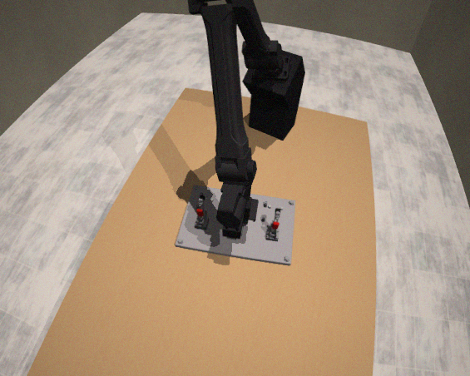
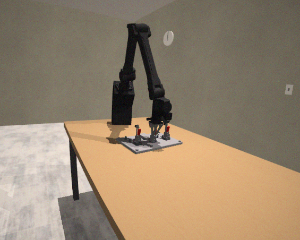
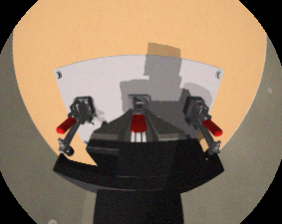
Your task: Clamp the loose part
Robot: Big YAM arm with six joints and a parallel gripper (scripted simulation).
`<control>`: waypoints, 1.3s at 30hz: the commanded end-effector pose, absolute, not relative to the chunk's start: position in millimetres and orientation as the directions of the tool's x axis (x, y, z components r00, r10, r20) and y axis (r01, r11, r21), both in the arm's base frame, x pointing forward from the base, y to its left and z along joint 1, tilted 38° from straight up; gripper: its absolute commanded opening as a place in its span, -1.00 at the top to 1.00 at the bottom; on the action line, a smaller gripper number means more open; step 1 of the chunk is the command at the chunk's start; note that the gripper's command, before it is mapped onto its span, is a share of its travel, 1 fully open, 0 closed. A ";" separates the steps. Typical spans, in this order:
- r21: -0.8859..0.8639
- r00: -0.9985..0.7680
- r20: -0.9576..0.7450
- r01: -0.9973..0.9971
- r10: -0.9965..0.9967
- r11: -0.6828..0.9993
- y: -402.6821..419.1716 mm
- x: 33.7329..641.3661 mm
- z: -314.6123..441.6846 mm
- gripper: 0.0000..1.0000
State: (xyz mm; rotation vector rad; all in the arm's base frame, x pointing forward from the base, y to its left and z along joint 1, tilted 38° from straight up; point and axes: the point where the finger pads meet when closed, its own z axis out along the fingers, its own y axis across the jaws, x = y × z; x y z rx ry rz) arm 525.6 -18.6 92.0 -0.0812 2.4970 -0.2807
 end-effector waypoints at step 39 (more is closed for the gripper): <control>-0.219 -0.806 -0.579 0.005 -0.125 0.976 -14.8 541.2 98.8 1.00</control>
